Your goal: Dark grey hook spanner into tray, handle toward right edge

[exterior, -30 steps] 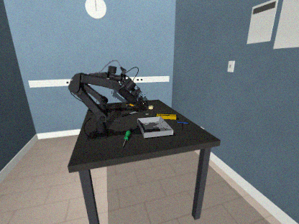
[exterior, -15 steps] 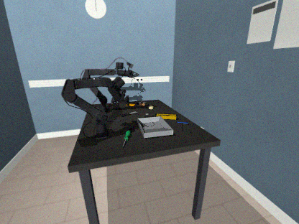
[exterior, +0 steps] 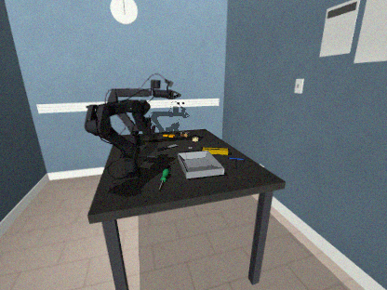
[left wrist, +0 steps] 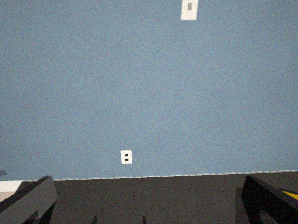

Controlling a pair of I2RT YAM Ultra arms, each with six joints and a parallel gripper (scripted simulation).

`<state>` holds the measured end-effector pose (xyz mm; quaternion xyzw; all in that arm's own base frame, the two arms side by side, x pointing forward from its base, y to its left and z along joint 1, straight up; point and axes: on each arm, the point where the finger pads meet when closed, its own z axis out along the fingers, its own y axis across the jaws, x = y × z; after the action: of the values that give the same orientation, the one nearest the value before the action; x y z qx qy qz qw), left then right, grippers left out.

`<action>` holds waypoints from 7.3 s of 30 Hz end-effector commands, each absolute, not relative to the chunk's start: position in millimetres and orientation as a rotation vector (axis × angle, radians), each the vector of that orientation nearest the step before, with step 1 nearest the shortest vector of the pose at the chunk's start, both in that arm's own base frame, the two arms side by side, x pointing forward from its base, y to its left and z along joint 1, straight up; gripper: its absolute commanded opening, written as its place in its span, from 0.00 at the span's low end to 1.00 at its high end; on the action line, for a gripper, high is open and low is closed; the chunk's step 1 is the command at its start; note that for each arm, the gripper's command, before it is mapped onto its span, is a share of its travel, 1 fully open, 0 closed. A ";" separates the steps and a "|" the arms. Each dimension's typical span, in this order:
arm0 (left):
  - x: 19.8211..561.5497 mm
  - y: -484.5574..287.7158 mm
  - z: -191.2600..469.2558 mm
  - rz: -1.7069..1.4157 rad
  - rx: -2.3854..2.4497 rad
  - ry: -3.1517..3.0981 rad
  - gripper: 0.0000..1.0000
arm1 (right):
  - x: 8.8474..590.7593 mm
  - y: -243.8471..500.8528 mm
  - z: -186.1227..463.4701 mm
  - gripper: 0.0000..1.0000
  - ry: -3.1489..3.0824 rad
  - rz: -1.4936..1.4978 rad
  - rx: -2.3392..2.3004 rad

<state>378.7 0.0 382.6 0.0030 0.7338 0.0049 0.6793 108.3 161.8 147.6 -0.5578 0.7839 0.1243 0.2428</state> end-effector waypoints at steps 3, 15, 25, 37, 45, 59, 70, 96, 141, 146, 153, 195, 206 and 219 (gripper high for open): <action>382.1 3.4 419.4 -0.001 -0.010 1.537 1.00 | 78.8 169.7 149.1 1.00 2.209 0.344 -1.565; 382.1 3.4 419.4 -0.001 -0.010 1.537 1.00 | 51.6 179.9 146.0 1.00 2.194 0.350 -1.685; 380.2 1.0 414.0 0.000 0.000 1.552 1.00 | 51.6 179.9 146.0 1.00 2.194 0.350 -1.685; 380.2 1.0 414.0 0.000 0.000 1.552 1.00 | 57.9 196.2 141.0 0.62 2.454 0.420 -1.347; 380.2 1.0 414.0 0.000 0.000 1.552 1.00 | 61.7 211.2 116.1 0.62 2.797 0.398 -0.879; 380.2 1.0 414.0 0.000 0.000 1.552 1.00 | 67.9 226.3 68.0 0.62 3.088 0.230 0.034; 380.2 1.0 414.0 0.000 0.000 1.552 1.00 | 68.5 224.4 30.2 0.62 3.100 0.049 0.479; 380.2 1.0 414.0 0.000 0.000 1.552 1.00 | 67.1 218.0 6.4 0.51 3.100 0.000 0.454; 380.2 1.0 414.0 0.000 0.000 1.552 1.00 | 64.4 221.0 11.9 0.14 3.107 0.014 0.454; 380.2 1.0 414.0 0.000 0.000 1.552 1.00 | 65.5 221.6 17.9 0.08 3.099 0.009 0.455; 380.2 1.0 414.0 0.000 0.000 1.552 1.00 | 64.2 221.8 62.3 0.08 3.098 0.024 0.452; 317.0 -194.0 315.4 -0.388 0.479 1.749 1.00 | 274.2 31.5 93.3 0.08 2.550 0.023 1.848; 229.5 -280.1 267.0 -0.585 0.821 1.767 1.00 | 344.7 -37.5 93.3 0.08 2.213 0.013 2.243; 210.7 -290.7 255.9 -0.613 0.890 1.774 1.00 | 370.0 -58.7 93.4 0.08 2.123 0.027 2.314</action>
<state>218.5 -299.8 255.4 0.3736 0.7290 -0.2560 0.5133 371.3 -54.6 86.5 0.7307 0.6826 0.0129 0.0057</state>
